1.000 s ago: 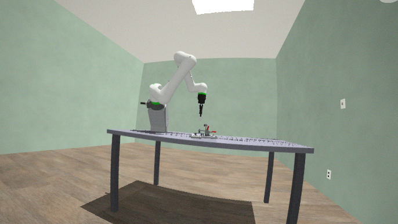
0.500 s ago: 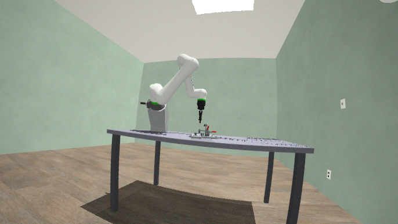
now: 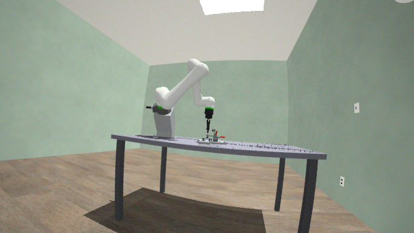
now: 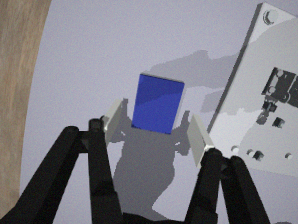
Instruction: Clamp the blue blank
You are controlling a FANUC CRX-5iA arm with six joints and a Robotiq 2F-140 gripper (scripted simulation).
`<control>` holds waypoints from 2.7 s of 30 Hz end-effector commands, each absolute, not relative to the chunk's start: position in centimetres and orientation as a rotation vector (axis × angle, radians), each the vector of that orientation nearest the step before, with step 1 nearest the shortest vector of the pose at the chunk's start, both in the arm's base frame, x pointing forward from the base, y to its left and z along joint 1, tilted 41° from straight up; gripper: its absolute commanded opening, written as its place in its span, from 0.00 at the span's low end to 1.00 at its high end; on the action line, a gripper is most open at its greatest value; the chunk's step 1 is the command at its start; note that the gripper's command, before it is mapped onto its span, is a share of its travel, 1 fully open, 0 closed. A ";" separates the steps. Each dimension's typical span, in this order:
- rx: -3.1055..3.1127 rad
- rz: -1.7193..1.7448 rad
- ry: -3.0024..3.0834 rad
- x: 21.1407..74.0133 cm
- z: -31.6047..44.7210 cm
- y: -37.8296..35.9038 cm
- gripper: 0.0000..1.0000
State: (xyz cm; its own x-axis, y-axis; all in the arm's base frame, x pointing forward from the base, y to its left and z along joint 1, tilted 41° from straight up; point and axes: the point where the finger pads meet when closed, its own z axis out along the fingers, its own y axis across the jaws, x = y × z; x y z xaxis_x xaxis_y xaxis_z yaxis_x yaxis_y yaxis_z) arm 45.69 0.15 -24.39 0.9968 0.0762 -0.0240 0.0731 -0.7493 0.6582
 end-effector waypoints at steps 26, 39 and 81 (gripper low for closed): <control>2.421 0.007 0.103 45.7 -25.0 -0.3 0.58; 2.421 0.007 0.103 45.8 -26.3 -1.5 0.58; 2.421 0.007 0.103 45.8 -27.1 -2.2 0.00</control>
State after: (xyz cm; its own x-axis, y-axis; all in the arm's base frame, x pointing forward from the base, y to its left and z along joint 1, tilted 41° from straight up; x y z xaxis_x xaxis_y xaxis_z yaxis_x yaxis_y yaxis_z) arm 45.84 -2.24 -27.14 0.9968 0.0766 -0.0233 0.0730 -0.7493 0.6582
